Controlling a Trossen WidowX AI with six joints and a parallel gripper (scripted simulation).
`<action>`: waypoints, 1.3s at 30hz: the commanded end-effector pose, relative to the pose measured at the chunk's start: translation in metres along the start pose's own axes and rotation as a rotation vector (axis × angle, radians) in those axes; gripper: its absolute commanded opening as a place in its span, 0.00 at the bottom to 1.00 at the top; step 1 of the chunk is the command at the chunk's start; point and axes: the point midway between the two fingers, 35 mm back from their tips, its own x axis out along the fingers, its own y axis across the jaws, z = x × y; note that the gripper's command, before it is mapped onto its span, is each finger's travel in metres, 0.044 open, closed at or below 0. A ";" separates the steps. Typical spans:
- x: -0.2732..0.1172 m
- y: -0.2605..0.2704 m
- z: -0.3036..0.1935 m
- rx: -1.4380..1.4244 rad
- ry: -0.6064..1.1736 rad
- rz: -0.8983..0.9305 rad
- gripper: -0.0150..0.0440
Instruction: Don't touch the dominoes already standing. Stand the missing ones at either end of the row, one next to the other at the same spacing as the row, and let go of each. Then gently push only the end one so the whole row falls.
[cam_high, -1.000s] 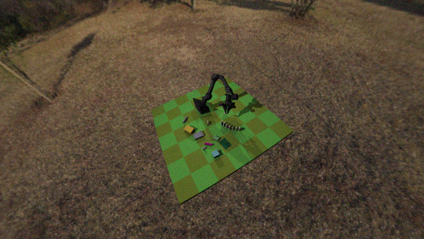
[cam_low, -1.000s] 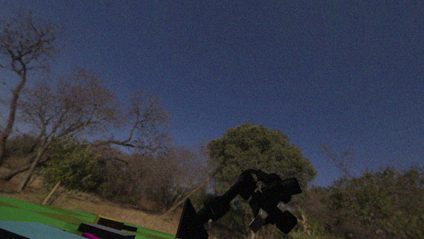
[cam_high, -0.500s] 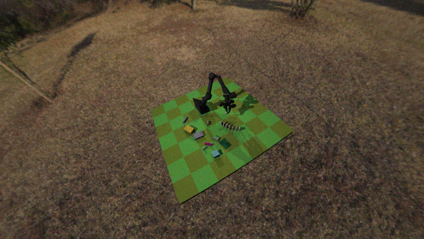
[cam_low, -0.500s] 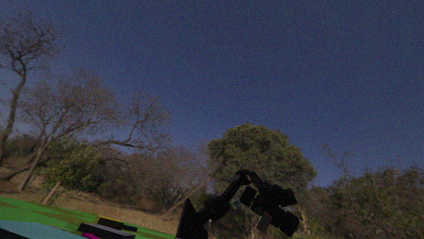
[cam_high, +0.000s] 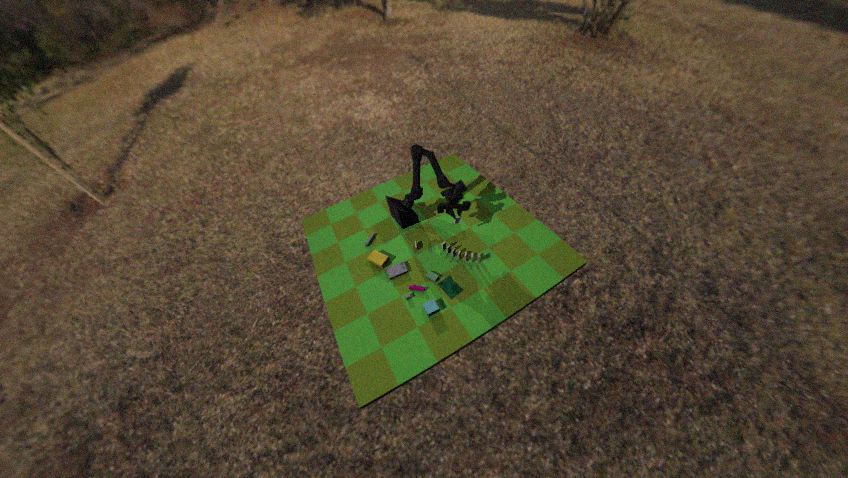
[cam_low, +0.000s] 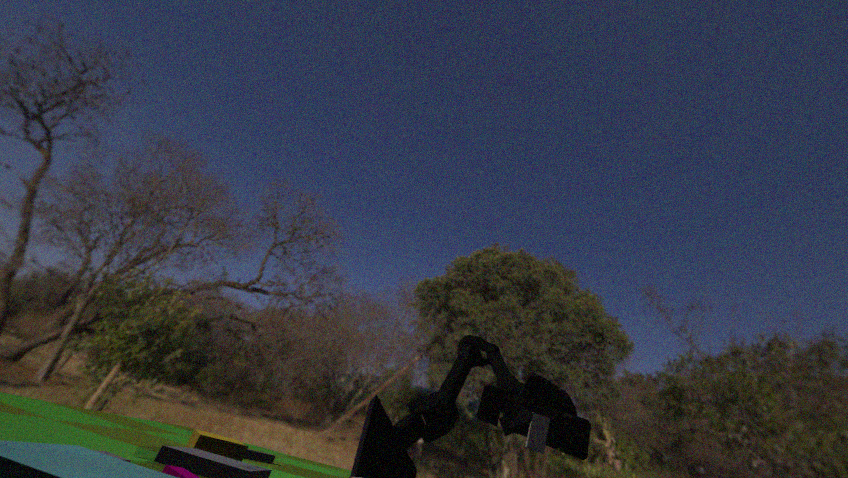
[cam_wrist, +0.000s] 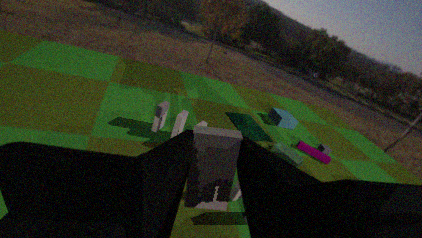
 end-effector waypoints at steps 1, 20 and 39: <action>-0.007 -0.003 0.002 0.067 -0.056 0.018 0.44; -0.021 -0.008 0.006 0.194 -0.149 0.056 0.44; -0.012 0.003 -0.023 0.196 -0.142 0.050 0.44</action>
